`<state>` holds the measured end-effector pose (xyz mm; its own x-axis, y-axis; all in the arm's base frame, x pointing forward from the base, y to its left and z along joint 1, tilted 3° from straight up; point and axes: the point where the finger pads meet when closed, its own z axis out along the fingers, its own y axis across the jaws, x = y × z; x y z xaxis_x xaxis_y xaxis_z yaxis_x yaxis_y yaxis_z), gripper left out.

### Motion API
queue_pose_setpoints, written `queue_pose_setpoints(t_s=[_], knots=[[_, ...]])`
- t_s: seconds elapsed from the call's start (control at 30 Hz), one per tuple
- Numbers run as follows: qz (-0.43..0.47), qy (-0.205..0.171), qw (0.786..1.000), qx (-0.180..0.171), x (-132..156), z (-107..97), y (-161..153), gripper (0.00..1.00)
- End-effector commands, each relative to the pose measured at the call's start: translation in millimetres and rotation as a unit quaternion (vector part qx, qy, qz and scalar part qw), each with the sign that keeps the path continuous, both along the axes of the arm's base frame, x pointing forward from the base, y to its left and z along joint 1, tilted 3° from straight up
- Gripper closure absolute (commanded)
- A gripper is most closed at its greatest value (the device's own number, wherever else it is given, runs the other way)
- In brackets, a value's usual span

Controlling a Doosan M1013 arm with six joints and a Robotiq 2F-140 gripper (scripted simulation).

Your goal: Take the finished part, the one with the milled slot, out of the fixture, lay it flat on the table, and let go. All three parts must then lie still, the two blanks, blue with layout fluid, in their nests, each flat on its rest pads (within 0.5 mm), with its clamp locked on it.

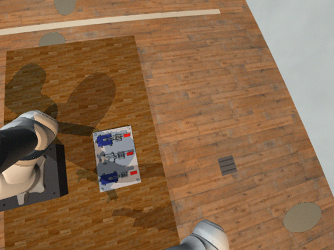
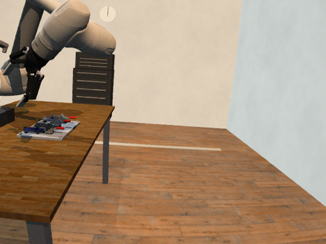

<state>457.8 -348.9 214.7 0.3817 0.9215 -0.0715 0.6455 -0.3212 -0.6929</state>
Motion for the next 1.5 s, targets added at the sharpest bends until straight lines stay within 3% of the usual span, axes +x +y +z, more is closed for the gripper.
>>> queue_pose_setpoints(t_s=[0.0, 0.1, 0.3, 1.2, 1.27, 1.47], knots=[[-0.006, -0.004, 1.0, -0.011, 4.7, 1.0, 4.6, 0.0], [-0.023, -0.014, 0.999, -0.043, 17.8, 3.7, 18.0, 0.0], [-0.09, -0.055, 0.984, -0.141, 60.7, 14.5, 66.9, 0.0], [-0.091, -0.056, 0.984, -0.14, 60.1, 13.2, 69.1, 0.0], [-0.134, -0.082, 0.97, -0.186, 82.8, 20.7, 99.3, 0.0], [-0.21, -0.126, 0.939, -0.243, 115.7, 34.8, 150.1, 0.0]])
